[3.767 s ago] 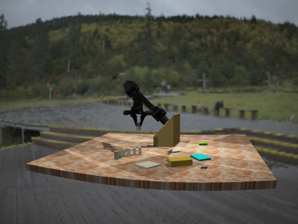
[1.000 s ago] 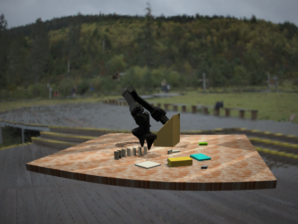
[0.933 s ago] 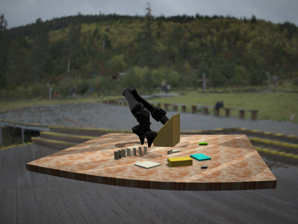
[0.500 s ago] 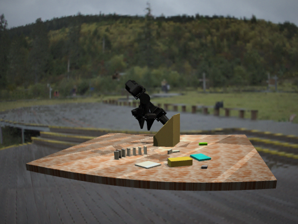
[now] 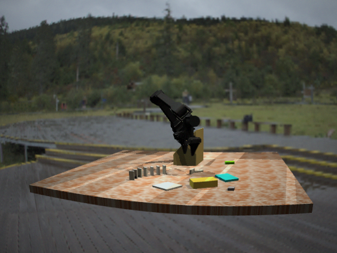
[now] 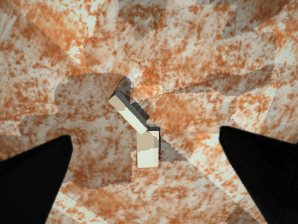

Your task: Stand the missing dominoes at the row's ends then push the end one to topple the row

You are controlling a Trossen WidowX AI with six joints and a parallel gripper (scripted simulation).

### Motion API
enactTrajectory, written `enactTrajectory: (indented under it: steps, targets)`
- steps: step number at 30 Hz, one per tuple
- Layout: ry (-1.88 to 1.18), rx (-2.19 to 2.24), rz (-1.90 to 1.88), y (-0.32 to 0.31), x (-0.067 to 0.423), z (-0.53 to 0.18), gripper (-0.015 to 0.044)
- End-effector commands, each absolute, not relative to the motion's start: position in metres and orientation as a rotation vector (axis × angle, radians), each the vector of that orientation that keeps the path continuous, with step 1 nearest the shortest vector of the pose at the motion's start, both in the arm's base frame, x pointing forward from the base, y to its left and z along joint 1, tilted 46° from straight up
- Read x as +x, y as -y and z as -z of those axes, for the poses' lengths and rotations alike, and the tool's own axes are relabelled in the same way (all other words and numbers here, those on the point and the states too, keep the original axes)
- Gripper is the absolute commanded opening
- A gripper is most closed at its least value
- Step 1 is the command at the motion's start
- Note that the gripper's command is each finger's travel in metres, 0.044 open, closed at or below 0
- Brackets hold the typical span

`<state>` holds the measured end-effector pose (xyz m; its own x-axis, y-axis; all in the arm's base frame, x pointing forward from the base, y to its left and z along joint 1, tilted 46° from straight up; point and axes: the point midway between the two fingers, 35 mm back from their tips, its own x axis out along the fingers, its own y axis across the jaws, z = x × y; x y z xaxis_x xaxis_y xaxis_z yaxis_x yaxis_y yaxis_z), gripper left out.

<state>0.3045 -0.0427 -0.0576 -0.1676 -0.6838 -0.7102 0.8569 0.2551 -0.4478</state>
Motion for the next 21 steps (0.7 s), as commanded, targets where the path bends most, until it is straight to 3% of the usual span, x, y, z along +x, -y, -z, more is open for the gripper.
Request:
enactTrajectory:
  steps: [1,12,21]
  targets:
    - [-1.062,0.219,1.403,0.029,0.275,0.098,0.0440]
    - [-1.062,0.219,1.403,0.030,0.275,0.099,0.0440]
    - [-1.060,0.217,1.405,0.075,0.263,0.143,0.0440]
